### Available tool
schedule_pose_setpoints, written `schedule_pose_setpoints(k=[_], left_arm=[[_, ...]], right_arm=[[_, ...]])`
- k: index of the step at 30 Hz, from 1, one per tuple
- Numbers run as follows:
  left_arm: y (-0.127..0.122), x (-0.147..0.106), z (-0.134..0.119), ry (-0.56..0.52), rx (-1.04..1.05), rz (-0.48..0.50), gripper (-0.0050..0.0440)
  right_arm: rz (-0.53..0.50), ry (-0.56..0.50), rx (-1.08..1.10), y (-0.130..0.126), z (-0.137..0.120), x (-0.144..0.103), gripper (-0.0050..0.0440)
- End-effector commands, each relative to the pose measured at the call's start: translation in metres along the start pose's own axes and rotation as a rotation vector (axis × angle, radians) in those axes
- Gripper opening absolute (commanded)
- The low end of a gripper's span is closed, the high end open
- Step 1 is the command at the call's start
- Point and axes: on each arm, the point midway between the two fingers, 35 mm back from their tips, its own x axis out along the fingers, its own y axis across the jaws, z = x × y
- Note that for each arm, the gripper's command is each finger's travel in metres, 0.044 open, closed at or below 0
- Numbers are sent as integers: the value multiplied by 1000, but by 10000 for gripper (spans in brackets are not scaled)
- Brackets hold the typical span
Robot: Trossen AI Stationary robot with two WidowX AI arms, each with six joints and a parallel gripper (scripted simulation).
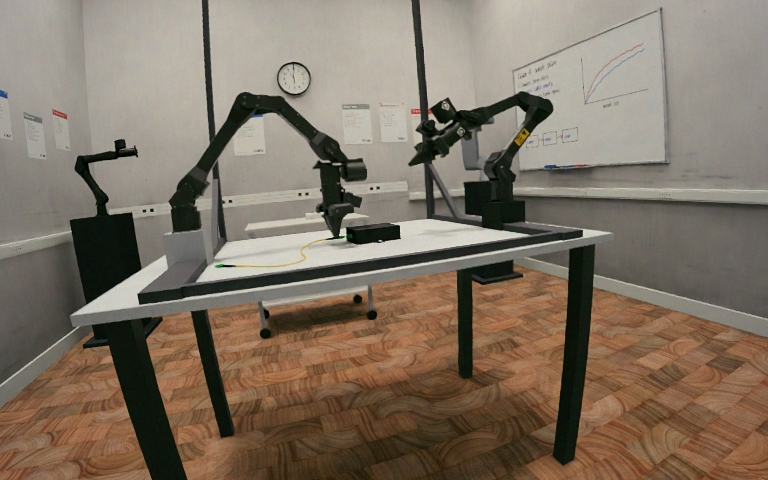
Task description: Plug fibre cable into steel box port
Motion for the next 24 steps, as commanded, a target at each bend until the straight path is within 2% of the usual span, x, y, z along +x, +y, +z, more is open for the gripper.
schedule_pose_setpoints(k=[1,21,24], left_arm=[[0,-2,5,-13,-2,0,-50],[0,-2,5,-13,-2,0,-50],[0,-2,5,-13,-2,0,-50]], right_arm=[[-4,-13,3,-1,6,-4,0],[-2,-5,3,-1,5,-4,0],[-2,-21,2,-1,7,-10,0]])
